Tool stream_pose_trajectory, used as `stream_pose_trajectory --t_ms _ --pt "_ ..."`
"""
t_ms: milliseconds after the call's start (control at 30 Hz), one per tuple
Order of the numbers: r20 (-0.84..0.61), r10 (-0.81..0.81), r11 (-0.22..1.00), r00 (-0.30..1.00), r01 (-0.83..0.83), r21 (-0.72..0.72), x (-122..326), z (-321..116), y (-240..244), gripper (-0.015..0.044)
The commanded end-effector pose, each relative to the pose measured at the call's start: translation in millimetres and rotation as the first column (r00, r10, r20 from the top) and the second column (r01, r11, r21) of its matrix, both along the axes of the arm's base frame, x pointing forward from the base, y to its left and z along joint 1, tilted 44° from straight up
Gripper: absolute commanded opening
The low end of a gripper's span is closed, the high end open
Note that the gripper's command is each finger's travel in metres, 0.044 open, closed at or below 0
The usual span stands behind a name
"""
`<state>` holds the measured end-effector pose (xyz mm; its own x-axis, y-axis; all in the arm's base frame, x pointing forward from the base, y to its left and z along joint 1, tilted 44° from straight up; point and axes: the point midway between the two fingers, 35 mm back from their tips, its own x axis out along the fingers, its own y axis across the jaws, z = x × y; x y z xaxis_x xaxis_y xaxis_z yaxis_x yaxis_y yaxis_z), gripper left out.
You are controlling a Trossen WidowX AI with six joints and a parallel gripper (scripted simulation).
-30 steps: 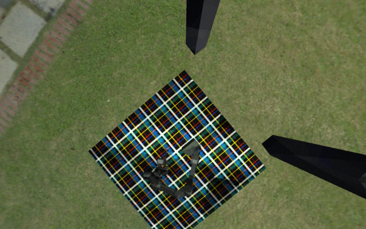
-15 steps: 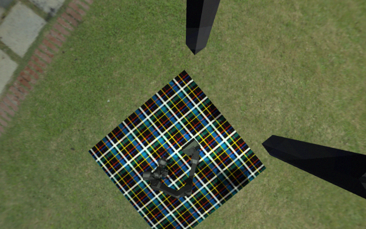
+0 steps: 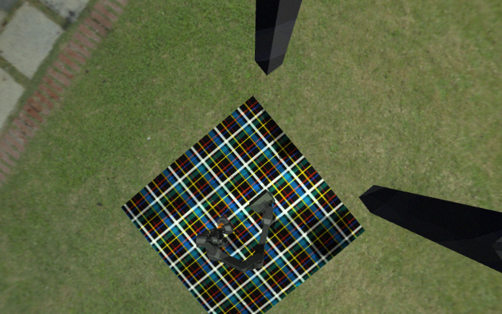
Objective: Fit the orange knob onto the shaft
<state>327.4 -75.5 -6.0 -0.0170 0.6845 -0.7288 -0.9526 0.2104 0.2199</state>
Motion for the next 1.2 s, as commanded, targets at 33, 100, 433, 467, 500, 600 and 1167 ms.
stream_pose_trajectory --t_ms 33,100,433,467,500,600,1167 --pt "-0.385 -0.417 0.905 0.823 0.413 -0.096 -2.2 -2.1 1.8 0.0000" --pt "-0.459 -0.497 0.859 0.737 0.492 -0.141 -2.6 -2.3 1.9 0.0000" --pt "-0.664 -0.727 0.562 0.177 0.710 -0.425 -2.4 -1.4 0.0 0.0000" --pt "-0.665 -0.728 0.556 0.166 0.711 -0.431 -2.1 -1.0 -0.5 0.0000" --pt "-0.665 -0.728 0.556 0.166 0.711 -0.431 -1.9 -0.8 -0.9 0.0000" --pt "-0.665 -0.728 0.556 0.166 0.711 -0.431 -1.0 -0.2 -1.9 0.0000" --pt "-0.665 -0.728 0.556 0.166 0.711 -0.431 2.2 0.7 -1.0 0.0000"
